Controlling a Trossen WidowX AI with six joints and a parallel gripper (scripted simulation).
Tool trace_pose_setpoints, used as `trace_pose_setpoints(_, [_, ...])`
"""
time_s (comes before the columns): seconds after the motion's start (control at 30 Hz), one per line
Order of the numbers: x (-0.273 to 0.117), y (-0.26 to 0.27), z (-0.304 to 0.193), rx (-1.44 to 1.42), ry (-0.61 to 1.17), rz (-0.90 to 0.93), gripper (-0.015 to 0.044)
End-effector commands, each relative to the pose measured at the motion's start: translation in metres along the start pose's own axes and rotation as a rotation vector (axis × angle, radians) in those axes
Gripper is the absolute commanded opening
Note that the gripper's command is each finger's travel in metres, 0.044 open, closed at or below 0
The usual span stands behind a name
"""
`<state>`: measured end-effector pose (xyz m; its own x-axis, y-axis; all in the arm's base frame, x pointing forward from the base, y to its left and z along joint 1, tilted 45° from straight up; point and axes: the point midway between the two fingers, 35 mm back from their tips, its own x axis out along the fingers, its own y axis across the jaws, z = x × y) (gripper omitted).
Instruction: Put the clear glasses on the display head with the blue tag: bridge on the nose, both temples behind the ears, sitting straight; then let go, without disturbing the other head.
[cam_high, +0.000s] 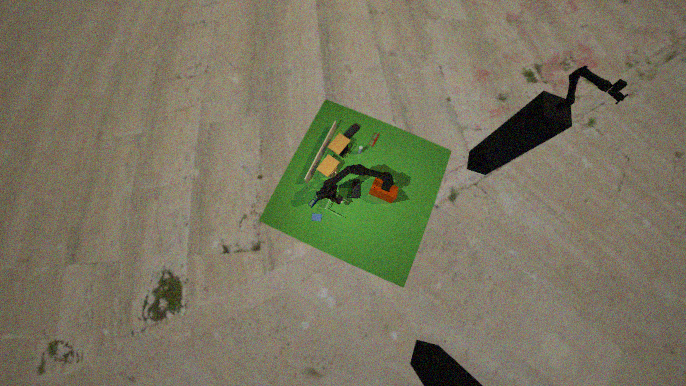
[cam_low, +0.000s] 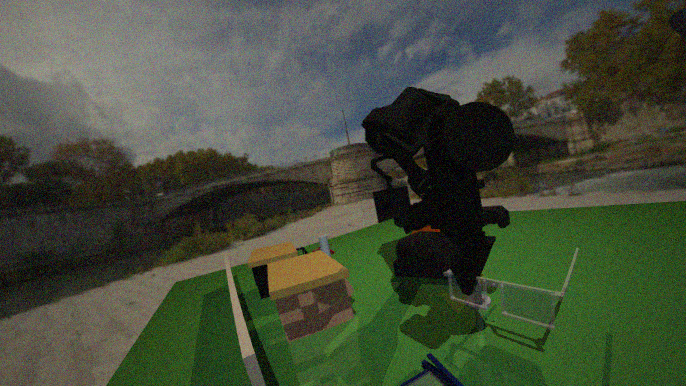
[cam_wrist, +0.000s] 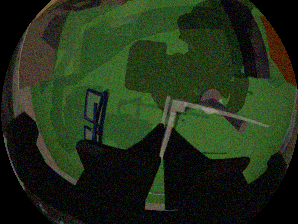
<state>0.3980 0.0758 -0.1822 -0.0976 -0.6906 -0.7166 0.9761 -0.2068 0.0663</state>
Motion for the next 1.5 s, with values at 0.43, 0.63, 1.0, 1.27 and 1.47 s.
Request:
trace_pose_setpoints(0.43, [0.001,-0.002,0.004,0.001,0.002,-0.006,0.0000])
trace_pose_setpoints(0.63, [0.001,-0.002,0.006,0.000,0.002,-0.006,0.0000])
trace_pose_setpoints(1.0, [-0.042,-0.001,0.010,0.000,0.004,-0.007,0.0000])
trace_pose_setpoints(1.27, [-0.060,0.000,0.017,0.007,0.005,-0.007,0.0000])
trace_pose_setpoints(1.47, [-0.067,0.007,0.043,0.045,0.009,-0.008,0.0000])
